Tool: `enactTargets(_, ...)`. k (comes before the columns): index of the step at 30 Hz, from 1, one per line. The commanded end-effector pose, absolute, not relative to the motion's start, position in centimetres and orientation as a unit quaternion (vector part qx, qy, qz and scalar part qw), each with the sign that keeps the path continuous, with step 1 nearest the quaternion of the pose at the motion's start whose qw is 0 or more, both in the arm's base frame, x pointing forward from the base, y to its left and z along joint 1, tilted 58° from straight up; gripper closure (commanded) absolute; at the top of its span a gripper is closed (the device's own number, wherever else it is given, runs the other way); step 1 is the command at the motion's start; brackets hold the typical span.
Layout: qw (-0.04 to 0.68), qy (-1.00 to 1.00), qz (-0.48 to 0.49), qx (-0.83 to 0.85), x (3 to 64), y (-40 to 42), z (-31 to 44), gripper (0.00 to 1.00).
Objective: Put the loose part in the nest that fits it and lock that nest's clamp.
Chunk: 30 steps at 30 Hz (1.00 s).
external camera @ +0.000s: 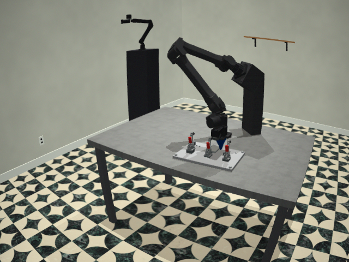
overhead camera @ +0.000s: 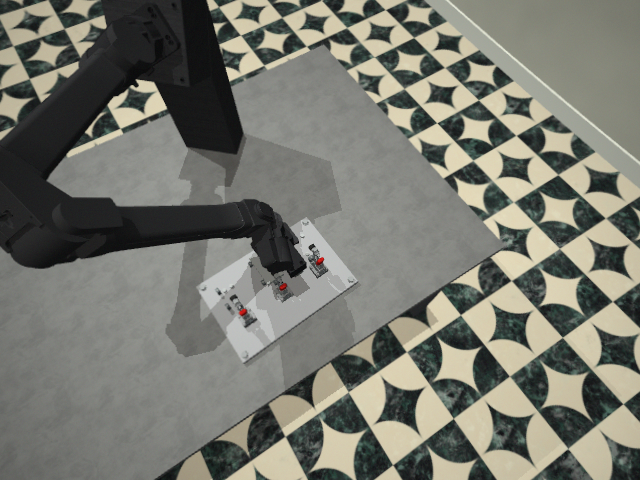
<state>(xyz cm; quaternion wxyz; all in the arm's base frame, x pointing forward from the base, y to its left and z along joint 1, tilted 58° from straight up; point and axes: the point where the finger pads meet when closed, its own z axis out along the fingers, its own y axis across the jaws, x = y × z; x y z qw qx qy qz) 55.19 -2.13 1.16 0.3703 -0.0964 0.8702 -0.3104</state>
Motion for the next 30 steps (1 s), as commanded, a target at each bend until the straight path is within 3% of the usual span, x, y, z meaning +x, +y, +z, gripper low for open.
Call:
enactTargets(1, 0.380, 0.866, -0.309, -0.100, 55.4, -1.7, 1.8, 1.00)
enactTargets(30, 0.370, 0.870, -0.312, -0.097, 55.8, -2.6, 0.7, 1.00)
